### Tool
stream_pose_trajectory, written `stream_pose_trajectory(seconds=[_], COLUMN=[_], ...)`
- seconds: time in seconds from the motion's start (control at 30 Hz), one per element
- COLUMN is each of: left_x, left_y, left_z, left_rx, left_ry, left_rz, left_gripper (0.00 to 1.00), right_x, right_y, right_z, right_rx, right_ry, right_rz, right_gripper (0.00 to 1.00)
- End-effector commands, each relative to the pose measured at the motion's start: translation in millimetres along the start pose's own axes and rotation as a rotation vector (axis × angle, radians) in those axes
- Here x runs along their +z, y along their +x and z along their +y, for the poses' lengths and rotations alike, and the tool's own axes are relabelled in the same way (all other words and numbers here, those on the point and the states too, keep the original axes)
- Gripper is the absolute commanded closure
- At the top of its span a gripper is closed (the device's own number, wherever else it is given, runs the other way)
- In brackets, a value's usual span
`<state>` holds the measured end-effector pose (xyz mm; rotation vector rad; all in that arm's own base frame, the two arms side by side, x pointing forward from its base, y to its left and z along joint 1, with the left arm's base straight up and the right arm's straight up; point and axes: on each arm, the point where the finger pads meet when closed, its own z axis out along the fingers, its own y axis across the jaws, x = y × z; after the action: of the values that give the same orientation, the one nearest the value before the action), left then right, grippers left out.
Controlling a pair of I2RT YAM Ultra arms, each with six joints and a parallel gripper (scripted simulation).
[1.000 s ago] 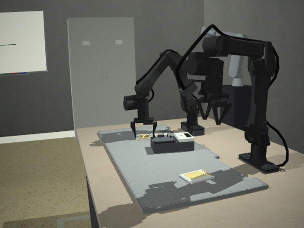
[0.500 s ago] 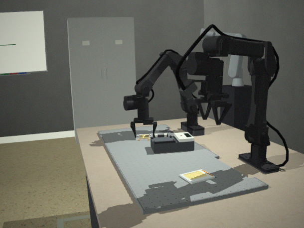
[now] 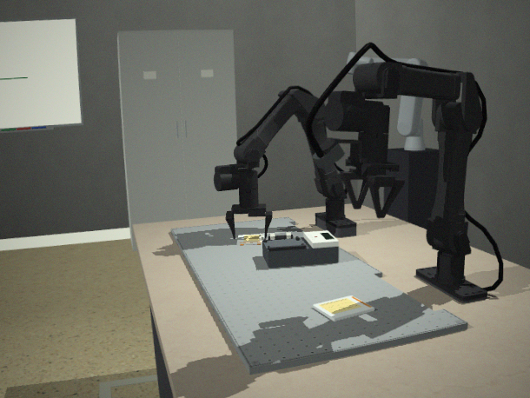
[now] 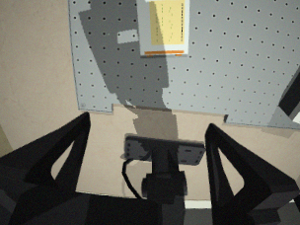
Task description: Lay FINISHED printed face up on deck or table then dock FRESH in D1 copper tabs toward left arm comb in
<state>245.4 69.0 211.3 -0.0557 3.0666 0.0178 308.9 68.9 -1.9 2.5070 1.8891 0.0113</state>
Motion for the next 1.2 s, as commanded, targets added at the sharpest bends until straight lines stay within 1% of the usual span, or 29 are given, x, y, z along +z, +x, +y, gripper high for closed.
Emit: stream_pose_trajectory(seconds=[0.0, 1.17], left_x=[-15.1, -15.1], left_y=[-2.3, -2.3], left_z=[3.7, 3.7], left_rx=[-0.005, -0.005], left_ry=[0.001, 0.001], left_rz=[0.017, 0.017], left_gripper=[0.0, 0.0], right_x=[-19.5, -26.3], right_y=[4.4, 4.2], right_z=[8.9, 8.8], right_rx=[0.0, 0.0], right_ry=[-0.039, -0.049], right_rz=[0.02, 0.025], right_gripper=[0.02, 0.02])
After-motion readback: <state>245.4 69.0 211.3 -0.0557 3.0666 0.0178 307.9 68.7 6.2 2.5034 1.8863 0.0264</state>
